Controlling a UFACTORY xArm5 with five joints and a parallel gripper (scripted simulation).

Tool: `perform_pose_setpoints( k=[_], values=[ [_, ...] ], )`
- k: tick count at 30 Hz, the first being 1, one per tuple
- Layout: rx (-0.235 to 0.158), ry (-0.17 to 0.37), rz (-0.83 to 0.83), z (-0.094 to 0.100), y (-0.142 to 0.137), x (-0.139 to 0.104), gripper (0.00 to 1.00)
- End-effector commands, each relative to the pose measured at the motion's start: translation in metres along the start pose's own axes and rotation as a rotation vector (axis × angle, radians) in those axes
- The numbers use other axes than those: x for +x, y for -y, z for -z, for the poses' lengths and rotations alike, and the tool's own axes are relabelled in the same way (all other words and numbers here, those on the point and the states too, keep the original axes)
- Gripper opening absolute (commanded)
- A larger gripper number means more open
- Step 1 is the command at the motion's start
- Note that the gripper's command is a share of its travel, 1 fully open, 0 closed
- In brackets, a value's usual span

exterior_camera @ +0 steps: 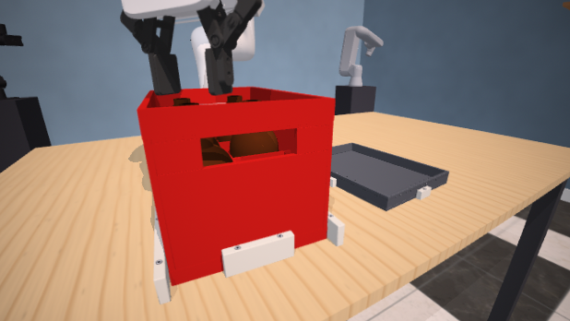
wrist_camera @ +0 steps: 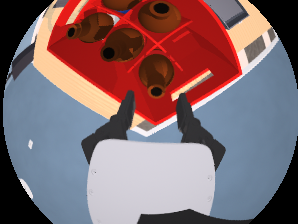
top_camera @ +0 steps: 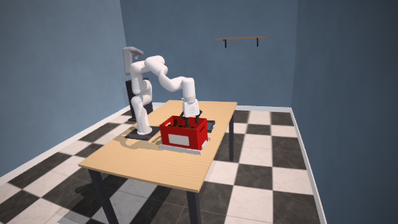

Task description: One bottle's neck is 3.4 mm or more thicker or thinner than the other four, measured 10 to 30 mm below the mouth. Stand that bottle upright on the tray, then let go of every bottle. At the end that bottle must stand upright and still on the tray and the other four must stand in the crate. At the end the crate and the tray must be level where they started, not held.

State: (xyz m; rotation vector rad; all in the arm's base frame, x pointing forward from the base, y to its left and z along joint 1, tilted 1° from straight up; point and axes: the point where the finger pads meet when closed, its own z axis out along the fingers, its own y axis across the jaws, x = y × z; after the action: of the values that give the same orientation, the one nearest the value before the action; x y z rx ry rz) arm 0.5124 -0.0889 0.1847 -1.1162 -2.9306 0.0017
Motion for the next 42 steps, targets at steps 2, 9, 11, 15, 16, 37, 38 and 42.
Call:
perform_pose_setpoints(
  k=[2, 9, 11, 15, 16, 37, 38, 42],
  values=[
    [-0.002, 0.004, 0.0, 0.0018, -0.0006, -0.0009, 0.65],
    [-0.002, 0.004, 0.0, 0.0018, -0.0006, -0.0009, 0.65],
    [-0.002, 0.004, 0.0, 0.0018, -0.0006, -0.0009, 0.65],
    [-0.002, 0.004, 0.0, 0.0018, -0.0006, -0.0009, 0.65],
    [-0.002, 0.004, 0.0, 0.0018, -0.0006, -0.0009, 0.65],
    [-0.002, 0.004, 0.0, -0.003, -0.0005, -0.001, 0.65],
    [-0.002, 0.004, 0.0, -0.0038, -0.0005, -0.001, 0.65],
    [-0.002, 0.004, 0.0, -0.0076, -0.0005, -0.001, 0.65]
  ],
)
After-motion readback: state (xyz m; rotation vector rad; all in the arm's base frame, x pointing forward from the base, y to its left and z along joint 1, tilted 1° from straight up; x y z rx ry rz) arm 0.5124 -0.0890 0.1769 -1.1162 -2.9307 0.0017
